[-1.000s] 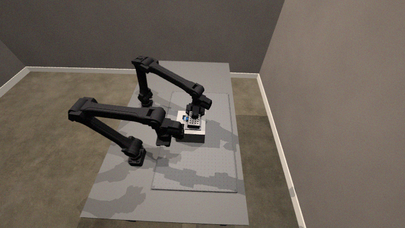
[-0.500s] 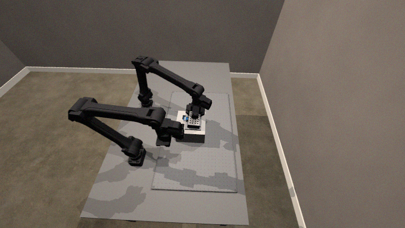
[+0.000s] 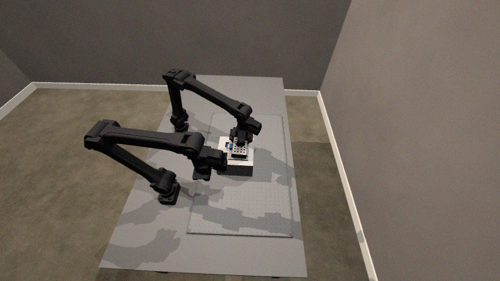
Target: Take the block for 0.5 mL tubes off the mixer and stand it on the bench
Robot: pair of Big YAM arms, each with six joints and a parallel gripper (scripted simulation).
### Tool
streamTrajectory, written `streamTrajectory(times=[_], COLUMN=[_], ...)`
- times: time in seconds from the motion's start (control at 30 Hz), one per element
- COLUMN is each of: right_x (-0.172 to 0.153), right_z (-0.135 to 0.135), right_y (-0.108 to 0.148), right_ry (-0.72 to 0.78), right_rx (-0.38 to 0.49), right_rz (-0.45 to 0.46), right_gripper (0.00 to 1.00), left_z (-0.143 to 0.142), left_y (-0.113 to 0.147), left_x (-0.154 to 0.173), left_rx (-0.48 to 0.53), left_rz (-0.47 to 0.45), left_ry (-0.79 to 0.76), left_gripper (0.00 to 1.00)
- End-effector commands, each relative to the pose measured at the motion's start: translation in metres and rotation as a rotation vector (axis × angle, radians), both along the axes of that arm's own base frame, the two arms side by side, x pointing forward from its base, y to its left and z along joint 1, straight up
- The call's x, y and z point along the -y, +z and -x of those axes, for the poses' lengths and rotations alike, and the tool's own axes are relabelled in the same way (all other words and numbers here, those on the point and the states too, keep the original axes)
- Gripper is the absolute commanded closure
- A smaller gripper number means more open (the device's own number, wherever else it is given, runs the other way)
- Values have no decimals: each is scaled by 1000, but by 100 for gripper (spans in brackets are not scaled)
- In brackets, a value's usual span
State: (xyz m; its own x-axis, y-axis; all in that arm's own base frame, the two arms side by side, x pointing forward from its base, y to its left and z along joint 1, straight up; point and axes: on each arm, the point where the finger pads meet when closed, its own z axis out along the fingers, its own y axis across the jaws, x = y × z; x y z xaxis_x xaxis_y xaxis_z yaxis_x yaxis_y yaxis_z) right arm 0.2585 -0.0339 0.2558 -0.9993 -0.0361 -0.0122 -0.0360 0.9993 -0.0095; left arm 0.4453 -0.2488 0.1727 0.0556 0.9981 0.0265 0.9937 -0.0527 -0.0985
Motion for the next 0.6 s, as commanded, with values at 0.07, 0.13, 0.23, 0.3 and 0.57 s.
streamTrajectory(times=[0.07, 0.13, 0.23, 0.3, 0.57], right_x=[1, 1, 1, 1, 1], right_z=[-9, -10, -10, -11, -12], right_y=[22, 23, 24, 24, 27], right_ry=[-13, -14, -14, -14, -15], right_rx=[55, 57, 59, 60, 65], right_rz=[7, 7, 8, 8, 9], right_gripper=[100, 100, 100, 100, 100], left_z=[6, 6, 6, 6, 5], left_y=[18, 18, 18, 18, 18], left_x=[-1, -1, -1, -1, -1], left_rx=[8, 8, 9, 9, 10], left_rz=[11, 11, 11, 11, 12], left_ry=[-30, -30, -30, -29, -29], left_gripper=[100, 100, 100, 100, 100])
